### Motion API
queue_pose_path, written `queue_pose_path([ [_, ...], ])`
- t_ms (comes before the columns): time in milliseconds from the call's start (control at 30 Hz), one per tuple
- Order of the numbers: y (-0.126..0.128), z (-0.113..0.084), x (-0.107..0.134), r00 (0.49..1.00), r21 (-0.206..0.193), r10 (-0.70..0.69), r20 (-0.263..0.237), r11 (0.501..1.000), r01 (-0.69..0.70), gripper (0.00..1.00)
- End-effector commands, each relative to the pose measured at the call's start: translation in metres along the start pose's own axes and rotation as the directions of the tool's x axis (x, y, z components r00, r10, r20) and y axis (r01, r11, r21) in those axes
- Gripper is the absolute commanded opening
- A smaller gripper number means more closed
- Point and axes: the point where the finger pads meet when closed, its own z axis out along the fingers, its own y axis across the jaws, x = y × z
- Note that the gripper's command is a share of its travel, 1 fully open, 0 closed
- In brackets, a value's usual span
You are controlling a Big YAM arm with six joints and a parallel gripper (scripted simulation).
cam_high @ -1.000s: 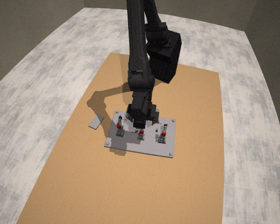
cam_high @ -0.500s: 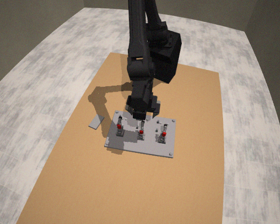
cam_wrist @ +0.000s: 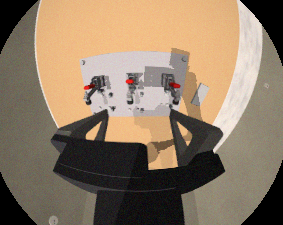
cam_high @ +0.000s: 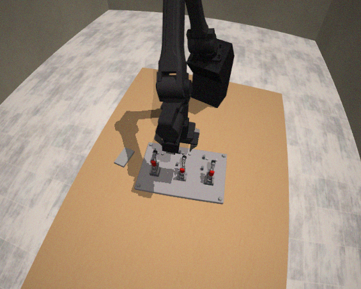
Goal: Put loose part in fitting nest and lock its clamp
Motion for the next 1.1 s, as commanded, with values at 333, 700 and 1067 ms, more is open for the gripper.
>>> queue_pose_path([
  [333, -0.071, -0.009, 0.016, 1.000, 0.015, -0.014, 0.012, 1.000, 0.014, 0.92],
  [700, -0.162, -0.007, 0.023, 1.000, 0.018, -0.016, 0.011, 1.000, 0.016, 0.92],
  [1067, -0.222, -0.008, 0.037, 1.000, 0.021, -0.017, 0.009, 1.000, 0.017, 0.92],
])
